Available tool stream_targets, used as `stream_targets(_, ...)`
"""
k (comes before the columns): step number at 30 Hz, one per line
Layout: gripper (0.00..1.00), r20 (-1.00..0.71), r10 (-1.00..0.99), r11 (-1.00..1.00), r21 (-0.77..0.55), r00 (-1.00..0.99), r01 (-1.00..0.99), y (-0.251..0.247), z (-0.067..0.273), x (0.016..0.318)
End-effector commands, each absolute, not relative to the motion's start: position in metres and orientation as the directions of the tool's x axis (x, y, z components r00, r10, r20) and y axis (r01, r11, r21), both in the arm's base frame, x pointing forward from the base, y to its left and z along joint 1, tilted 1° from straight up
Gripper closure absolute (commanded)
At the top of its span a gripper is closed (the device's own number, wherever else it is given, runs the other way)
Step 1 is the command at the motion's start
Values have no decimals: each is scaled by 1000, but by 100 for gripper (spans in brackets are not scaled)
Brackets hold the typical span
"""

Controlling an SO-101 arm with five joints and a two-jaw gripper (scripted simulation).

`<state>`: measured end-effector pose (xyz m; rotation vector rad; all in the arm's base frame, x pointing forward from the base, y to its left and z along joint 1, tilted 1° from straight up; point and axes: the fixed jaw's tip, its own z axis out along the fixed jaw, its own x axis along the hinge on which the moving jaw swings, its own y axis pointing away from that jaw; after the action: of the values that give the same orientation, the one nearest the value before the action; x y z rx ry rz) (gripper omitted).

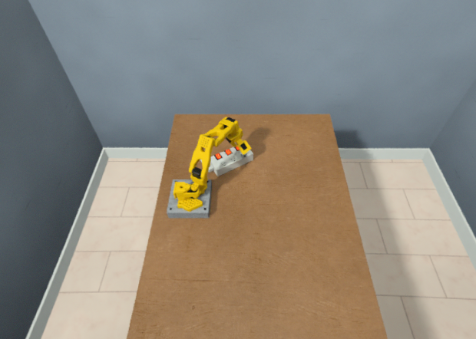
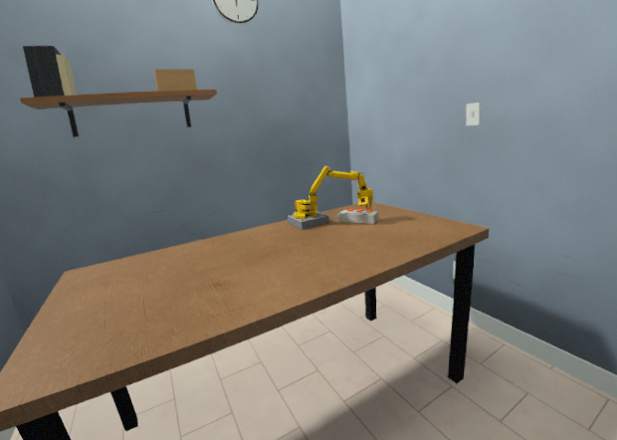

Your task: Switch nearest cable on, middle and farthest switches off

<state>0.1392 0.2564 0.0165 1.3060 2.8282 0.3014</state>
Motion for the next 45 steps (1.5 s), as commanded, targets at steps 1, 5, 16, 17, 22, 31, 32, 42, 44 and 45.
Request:
stream_targets(1,100,67,753,637,173,-654,751,254,14,139)
stream_targets(5,100,67,753,637,173,-654,751,254,14,139)
stream_targets(16,100,67,752,638,173,-656,750,253,10,138)
stream_targets(17,100,67,752,638,173,-656,750,253,10,138)
stream_targets(22,100,67,752,639,173,-656,750,253,10,138)
stream_targets(31,100,67,751,640,173,-657,749,252,6,137)
stream_targets(32,100,67,751,640,173,-657,749,252,6,137)
stream_targets(42,100,67,750,641,173,-658,748,251,4,136)
stream_targets(44,100,67,750,641,173,-659,747,251,3,136)
stream_targets(45,100,67,749,642,173,-659,747,251,3,136)
